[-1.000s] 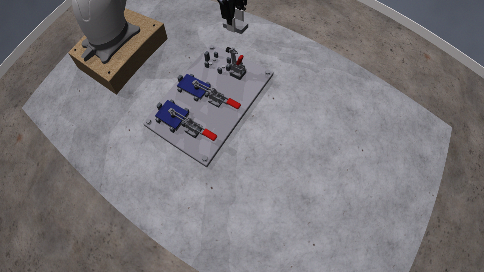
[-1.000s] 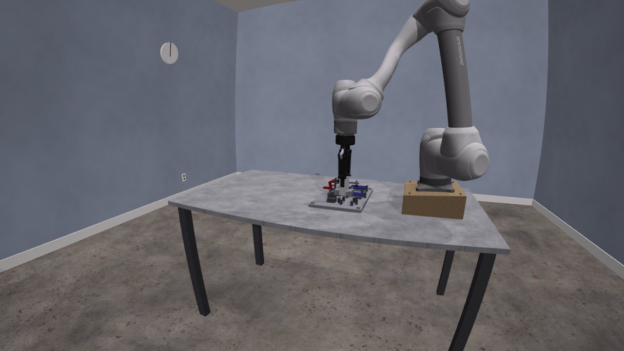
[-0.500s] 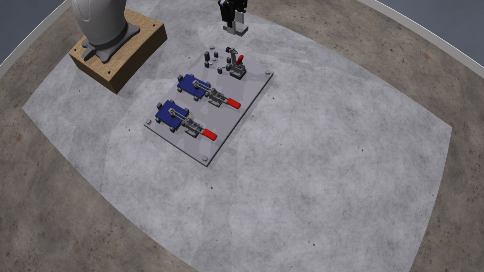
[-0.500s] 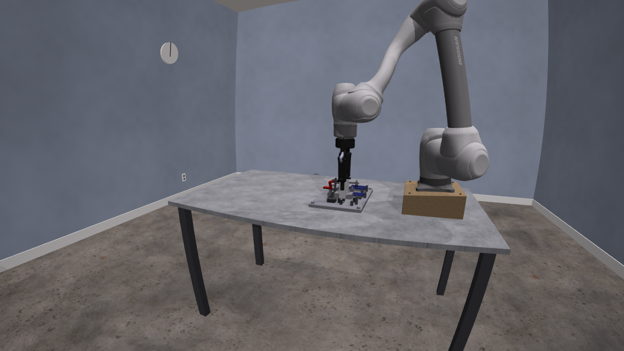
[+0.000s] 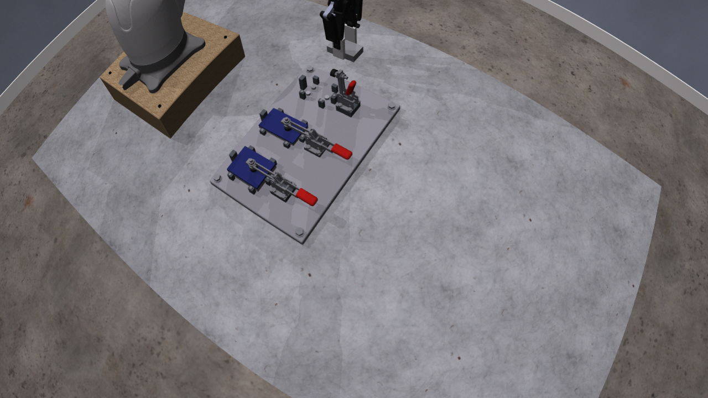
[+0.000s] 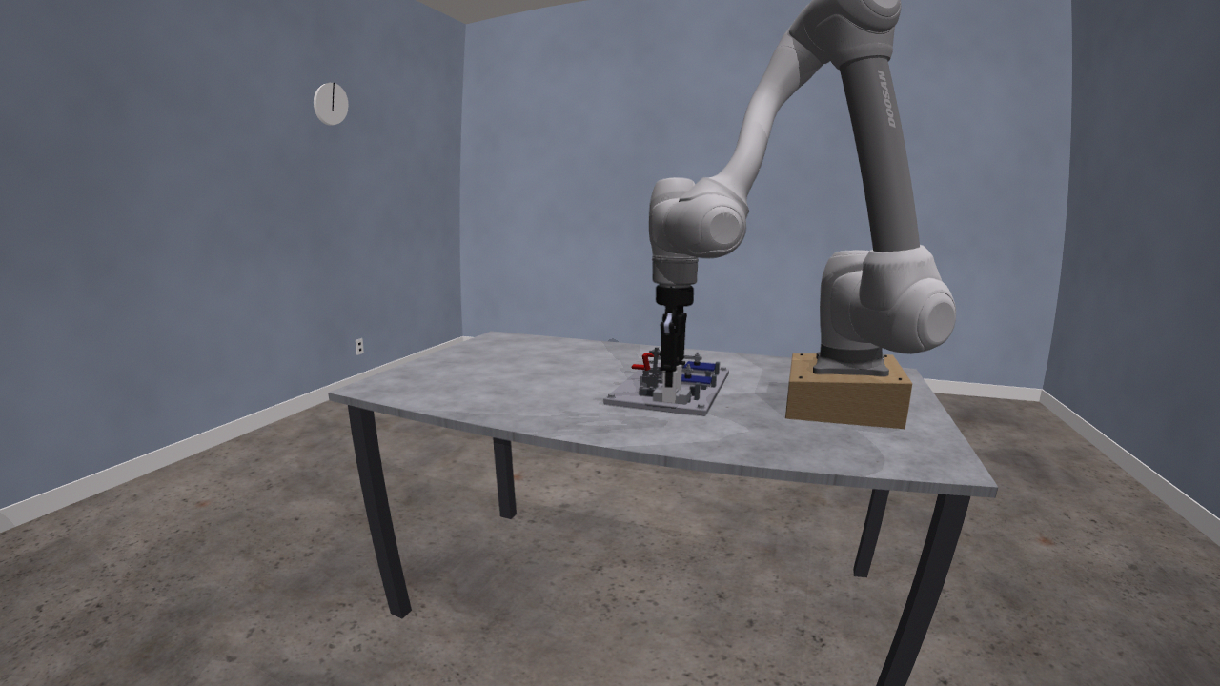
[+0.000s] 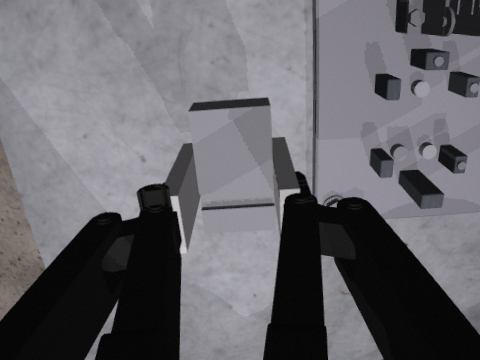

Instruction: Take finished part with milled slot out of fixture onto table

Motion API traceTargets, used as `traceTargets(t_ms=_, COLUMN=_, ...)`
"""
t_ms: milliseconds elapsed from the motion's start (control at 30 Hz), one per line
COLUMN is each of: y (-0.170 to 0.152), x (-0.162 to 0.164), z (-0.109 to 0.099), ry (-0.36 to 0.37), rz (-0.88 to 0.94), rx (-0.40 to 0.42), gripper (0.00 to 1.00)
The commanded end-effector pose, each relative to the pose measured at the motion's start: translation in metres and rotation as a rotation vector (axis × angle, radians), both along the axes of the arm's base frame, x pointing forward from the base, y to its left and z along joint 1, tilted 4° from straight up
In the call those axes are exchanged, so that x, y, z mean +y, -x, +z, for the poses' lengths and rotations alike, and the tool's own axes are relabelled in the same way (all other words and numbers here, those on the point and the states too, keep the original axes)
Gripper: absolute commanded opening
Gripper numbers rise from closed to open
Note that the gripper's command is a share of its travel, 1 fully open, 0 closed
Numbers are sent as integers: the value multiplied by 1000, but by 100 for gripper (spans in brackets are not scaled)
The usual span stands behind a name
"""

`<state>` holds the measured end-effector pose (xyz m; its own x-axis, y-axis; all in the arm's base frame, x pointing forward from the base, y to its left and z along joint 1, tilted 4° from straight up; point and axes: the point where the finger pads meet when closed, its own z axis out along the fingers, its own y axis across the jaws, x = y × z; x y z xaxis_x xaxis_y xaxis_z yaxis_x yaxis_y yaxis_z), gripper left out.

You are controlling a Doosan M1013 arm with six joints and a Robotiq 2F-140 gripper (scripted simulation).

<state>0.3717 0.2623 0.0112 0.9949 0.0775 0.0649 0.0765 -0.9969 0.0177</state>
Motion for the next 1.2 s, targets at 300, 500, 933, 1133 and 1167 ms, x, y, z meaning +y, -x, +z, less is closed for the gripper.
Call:
traceTargets(t_ms=300, y=-3, x=-3, z=-29, ry=4, rz=0, rx=-2, gripper=0)
traceTargets(t_ms=500, y=-3, x=-3, z=-34, ry=4, rz=0, rx=-2, gripper=0)
traceTargets(t_ms=933, y=-3, x=-3, z=-40, ry=4, rz=0, rx=-2, gripper=0)
traceTargets(t_ms=1133, y=-4, x=-3, z=-40, ry=3, rz=-1, rx=-3, gripper=0)
traceTargets(t_ms=1167, y=-4, x=-3, z=-40, ry=3, rz=-1, rx=-3, gripper=0)
